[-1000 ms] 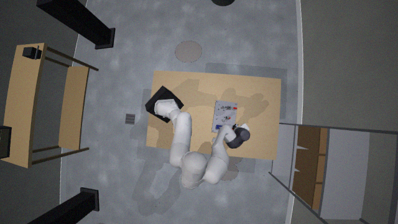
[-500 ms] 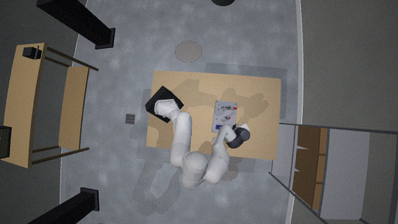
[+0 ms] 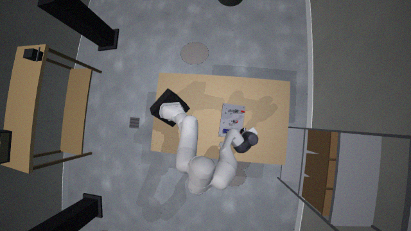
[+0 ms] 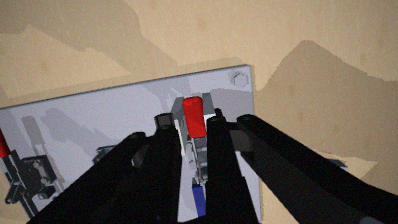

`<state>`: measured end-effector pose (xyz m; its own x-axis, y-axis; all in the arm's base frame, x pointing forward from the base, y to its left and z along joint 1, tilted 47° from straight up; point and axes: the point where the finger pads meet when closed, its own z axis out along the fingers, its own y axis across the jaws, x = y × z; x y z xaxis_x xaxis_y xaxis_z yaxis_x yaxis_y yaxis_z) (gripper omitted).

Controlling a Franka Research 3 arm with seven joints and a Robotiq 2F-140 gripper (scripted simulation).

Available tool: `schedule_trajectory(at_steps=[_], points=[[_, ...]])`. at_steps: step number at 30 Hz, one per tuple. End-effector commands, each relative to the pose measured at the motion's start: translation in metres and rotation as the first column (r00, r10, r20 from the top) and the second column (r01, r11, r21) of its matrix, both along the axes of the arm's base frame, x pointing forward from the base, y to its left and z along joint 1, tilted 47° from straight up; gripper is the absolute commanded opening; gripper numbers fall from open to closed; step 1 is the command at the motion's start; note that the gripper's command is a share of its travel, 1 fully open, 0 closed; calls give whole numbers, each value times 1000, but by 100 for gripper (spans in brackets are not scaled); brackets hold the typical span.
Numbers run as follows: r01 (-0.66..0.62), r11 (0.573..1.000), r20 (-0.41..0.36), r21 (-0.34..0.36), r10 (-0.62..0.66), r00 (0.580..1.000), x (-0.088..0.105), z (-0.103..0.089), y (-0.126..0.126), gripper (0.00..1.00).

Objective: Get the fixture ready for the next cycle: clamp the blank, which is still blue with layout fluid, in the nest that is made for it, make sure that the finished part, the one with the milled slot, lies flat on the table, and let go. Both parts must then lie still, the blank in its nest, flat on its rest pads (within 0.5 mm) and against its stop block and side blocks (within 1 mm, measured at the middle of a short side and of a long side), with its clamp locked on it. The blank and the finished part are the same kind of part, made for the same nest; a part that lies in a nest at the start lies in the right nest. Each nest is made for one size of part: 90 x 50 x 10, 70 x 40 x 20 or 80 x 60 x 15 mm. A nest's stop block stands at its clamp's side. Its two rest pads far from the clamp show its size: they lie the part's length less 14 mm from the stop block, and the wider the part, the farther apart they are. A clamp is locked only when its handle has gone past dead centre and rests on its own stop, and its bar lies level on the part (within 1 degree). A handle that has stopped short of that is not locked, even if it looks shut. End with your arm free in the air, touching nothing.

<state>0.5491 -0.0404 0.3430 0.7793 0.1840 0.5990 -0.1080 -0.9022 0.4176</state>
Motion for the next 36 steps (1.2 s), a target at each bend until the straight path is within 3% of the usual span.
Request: schedule_trajectory(at_steps=[1, 36], points=[[0, 1000, 2, 2, 0, 1000, 1, -1, 0, 0], [0, 1000, 2, 2, 0, 1000, 8, -4, -2, 0]])
